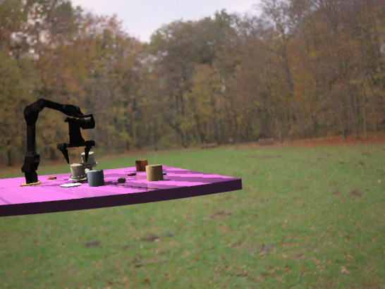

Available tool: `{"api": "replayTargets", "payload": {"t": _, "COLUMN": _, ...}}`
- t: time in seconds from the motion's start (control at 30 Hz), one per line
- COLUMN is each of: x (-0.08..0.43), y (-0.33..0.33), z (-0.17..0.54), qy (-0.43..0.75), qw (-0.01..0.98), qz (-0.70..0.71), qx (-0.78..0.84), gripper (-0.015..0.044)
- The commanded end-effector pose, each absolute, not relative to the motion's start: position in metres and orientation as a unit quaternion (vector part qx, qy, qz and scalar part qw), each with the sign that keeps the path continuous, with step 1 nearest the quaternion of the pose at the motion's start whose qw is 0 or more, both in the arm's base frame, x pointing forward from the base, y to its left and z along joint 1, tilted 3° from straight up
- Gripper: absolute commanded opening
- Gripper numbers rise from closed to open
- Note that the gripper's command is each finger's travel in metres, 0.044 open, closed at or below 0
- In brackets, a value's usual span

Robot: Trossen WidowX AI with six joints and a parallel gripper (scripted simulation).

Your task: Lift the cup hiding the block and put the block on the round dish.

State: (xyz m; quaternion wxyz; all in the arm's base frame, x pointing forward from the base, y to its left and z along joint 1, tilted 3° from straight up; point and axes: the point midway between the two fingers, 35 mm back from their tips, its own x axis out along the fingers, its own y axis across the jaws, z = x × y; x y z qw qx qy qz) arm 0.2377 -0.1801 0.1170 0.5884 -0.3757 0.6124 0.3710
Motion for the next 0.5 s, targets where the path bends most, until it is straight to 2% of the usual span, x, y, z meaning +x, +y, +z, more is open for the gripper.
{"api": "replayTargets", "payload": {"t": 0.0, "x": 0.238, "y": -0.18, "z": 0.11, "qy": 0.61, "qw": 0.589, "qz": 0.375, "qx": -0.375, "gripper": 0.044}}
{"api": "replayTargets", "payload": {"t": 0.47, "x": 0.238, "y": -0.18, "z": 0.088, "qy": 0.61, "qw": 0.589, "qz": 0.375, "qx": -0.375, "gripper": 0.044}}
